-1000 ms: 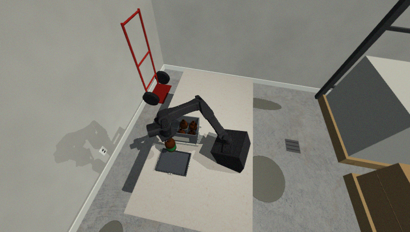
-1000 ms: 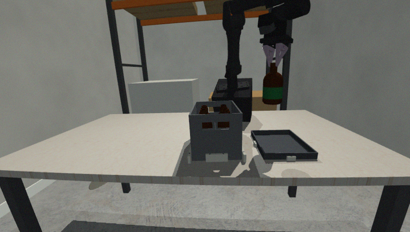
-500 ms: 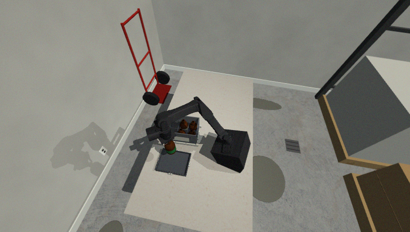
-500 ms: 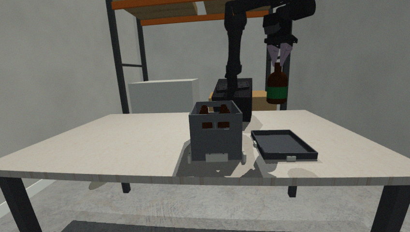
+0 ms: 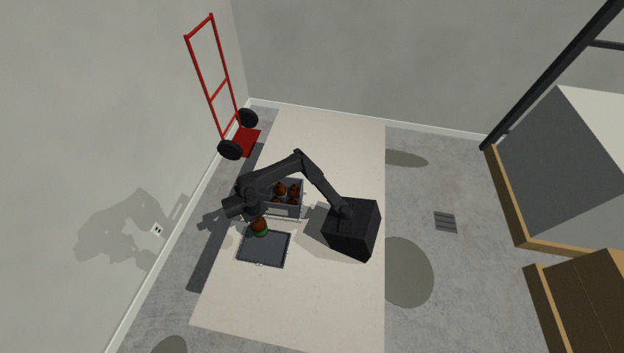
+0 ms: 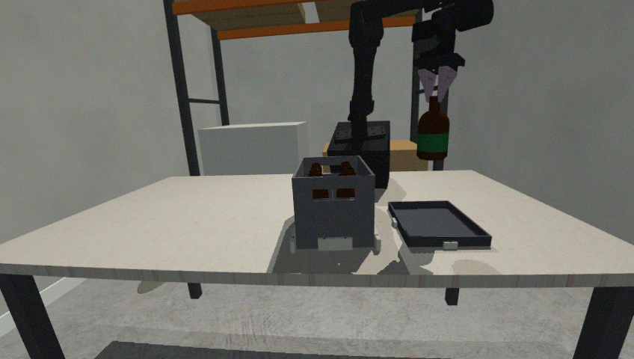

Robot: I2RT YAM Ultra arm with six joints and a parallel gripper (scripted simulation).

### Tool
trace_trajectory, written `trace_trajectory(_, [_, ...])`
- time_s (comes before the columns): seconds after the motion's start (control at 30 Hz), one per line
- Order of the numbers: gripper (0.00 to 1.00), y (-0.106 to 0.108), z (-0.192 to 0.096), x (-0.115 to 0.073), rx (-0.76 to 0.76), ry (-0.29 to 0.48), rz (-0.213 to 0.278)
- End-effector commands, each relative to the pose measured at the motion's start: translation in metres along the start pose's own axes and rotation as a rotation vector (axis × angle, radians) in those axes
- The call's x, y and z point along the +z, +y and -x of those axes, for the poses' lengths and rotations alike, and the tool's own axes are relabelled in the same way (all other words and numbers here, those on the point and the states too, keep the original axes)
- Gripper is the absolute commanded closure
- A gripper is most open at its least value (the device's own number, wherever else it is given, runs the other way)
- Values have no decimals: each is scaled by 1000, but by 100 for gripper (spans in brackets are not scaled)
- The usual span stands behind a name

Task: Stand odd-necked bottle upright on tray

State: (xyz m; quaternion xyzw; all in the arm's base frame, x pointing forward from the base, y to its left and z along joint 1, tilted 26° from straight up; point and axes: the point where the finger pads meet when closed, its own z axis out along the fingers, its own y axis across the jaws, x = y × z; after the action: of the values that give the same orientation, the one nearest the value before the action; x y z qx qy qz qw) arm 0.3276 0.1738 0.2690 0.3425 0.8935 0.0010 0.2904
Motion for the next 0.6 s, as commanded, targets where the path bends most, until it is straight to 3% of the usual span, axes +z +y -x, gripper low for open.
trace_trajectory(0.0, [100,3,4,-17,13,-24,33])
trace_trajectory(0.57, [100,7,-2,-18,15,-24,35])
